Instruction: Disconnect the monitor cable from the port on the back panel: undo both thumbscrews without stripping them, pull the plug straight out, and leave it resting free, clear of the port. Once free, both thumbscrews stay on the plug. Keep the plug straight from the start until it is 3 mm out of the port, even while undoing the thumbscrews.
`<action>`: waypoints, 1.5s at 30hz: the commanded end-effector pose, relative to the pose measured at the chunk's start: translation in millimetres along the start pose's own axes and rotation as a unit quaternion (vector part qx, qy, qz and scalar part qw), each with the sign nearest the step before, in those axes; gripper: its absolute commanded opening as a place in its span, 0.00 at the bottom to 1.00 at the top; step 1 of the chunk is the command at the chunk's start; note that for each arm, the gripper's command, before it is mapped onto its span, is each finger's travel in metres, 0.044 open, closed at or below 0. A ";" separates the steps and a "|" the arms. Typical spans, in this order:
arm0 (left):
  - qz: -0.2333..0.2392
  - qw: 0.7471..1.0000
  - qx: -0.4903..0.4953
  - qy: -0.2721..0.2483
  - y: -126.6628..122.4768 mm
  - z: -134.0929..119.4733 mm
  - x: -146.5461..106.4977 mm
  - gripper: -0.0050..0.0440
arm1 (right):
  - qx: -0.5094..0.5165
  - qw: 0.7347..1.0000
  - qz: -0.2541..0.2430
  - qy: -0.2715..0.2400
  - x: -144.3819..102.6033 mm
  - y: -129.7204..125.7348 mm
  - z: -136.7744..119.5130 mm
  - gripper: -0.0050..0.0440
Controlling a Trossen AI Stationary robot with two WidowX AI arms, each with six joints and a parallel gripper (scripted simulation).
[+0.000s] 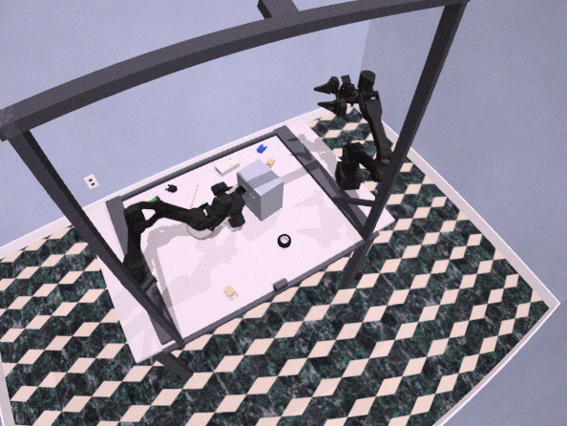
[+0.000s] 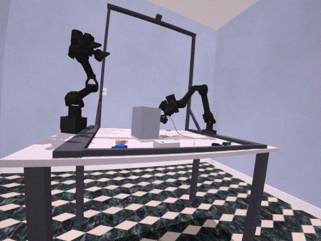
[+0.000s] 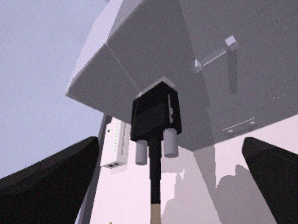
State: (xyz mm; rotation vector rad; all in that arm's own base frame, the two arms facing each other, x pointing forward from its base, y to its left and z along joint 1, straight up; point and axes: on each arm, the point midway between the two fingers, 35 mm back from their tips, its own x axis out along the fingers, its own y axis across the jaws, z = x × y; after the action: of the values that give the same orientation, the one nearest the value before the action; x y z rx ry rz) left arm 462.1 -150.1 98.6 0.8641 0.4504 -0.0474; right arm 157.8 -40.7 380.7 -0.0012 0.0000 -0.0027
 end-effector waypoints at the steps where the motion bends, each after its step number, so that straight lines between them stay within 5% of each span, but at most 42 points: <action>1: 0.006 1.000 -0.011 -0.010 8.7 8.7 -3.1 1.00 | -0.002 1.000 0.001 -0.001 -0.3 1.3 2.7 1.00; 7: 0.013 1.000 -0.001 -0.013 8.2 9.2 -2.3 1.00 | -0.002 1.000 0.001 -0.001 -0.3 1.3 2.7 1.00; 18: 0.142 0.971 0.189 -0.015 -2.5 7.6 2.2 1.00 | -0.002 1.000 0.001 -0.001 -0.3 1.3 2.7 1.00; 28: 0.176 0.958 0.227 -0.007 -3.6 5.3 -0.8 1.00 | -0.002 1.000 0.001 -0.001 -0.3 1.3 2.7 1.00; 45: 0.176 0.958 0.227 -0.007 -3.6 5.3 -0.8 0.27 | -0.002 1.000 0.001 -0.001 -0.3 1.3 2.7 1.00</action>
State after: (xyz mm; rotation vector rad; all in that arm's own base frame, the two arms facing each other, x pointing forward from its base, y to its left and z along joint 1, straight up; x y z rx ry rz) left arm 461.5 -155.9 89.8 1.3940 0.2829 0.1644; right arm 157.8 -40.7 380.7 -0.0012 0.0000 -0.0027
